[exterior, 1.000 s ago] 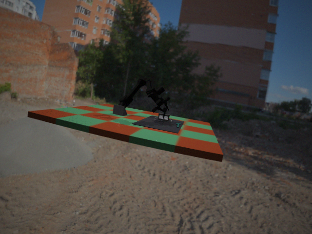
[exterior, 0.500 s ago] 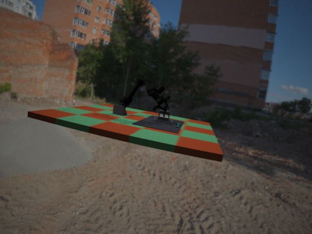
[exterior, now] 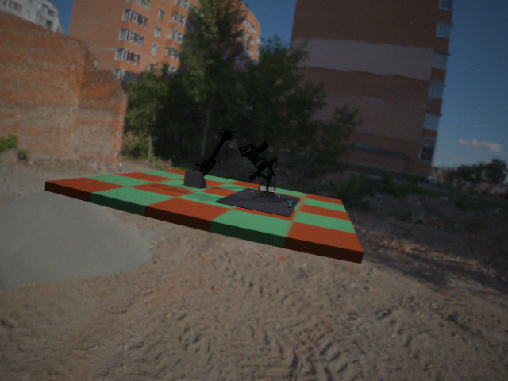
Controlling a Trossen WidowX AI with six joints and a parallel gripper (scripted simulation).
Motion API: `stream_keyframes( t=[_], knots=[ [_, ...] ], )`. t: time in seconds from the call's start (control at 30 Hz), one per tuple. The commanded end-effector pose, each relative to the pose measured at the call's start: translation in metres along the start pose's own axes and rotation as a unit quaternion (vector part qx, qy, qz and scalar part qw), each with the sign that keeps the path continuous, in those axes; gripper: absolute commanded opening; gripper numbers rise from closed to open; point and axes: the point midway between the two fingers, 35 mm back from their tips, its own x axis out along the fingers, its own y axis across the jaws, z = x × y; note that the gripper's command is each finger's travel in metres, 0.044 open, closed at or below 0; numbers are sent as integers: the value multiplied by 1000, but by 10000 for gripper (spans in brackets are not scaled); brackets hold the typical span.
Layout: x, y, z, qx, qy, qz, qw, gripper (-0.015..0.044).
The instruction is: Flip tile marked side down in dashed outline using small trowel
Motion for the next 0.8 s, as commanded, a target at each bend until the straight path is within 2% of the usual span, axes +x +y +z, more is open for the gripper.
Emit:
stream_keyframes(
  t=[0.0, 0.77],
  knots=[
    [-2, 3, 0, 0, -5, 6, 1000, 0],
    [17, -18, -32, 1, -4, 7, 1000, 0]
  ],
)
